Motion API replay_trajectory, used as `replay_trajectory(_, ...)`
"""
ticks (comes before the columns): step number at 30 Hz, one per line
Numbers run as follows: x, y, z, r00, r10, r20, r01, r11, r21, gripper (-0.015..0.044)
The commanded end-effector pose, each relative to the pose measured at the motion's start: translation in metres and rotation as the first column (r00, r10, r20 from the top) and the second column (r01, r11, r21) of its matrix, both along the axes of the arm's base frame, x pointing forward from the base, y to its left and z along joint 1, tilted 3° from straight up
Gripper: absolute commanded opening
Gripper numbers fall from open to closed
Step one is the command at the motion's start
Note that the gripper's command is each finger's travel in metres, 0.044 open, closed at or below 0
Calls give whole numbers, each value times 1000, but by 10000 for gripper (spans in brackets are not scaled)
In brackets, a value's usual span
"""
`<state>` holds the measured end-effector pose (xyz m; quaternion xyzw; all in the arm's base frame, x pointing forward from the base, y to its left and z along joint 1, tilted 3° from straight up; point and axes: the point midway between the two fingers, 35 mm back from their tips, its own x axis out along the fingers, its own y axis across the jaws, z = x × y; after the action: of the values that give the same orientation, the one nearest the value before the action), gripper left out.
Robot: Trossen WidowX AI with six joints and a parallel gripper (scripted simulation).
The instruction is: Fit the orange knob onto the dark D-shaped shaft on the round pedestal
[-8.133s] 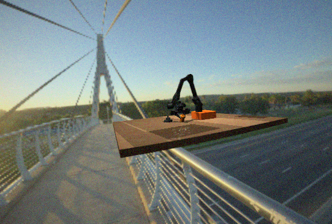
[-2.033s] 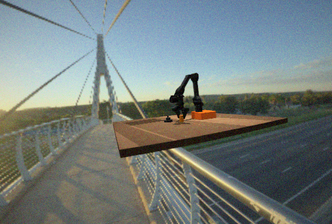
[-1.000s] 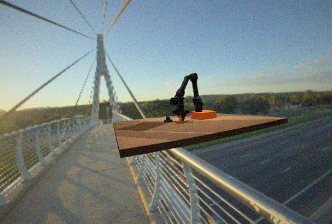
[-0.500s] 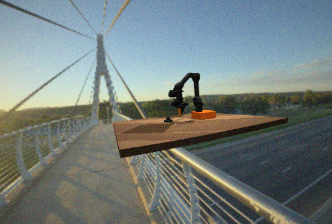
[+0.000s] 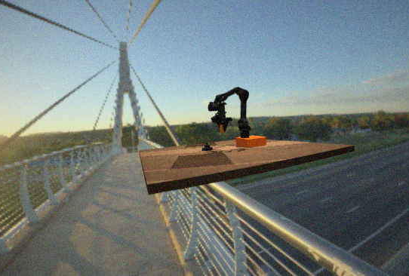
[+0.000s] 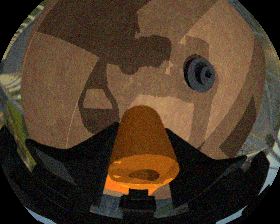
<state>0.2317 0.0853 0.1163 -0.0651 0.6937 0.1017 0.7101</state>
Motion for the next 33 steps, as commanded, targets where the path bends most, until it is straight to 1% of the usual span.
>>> replay_trajectory(1, 3, -2, 3, 1000, -1, 6, 1, 1000, -2, 0)
replay_trajectory(33, 69, -57, -25, 1000, 3, 24, -2, 1000, -12, 0)
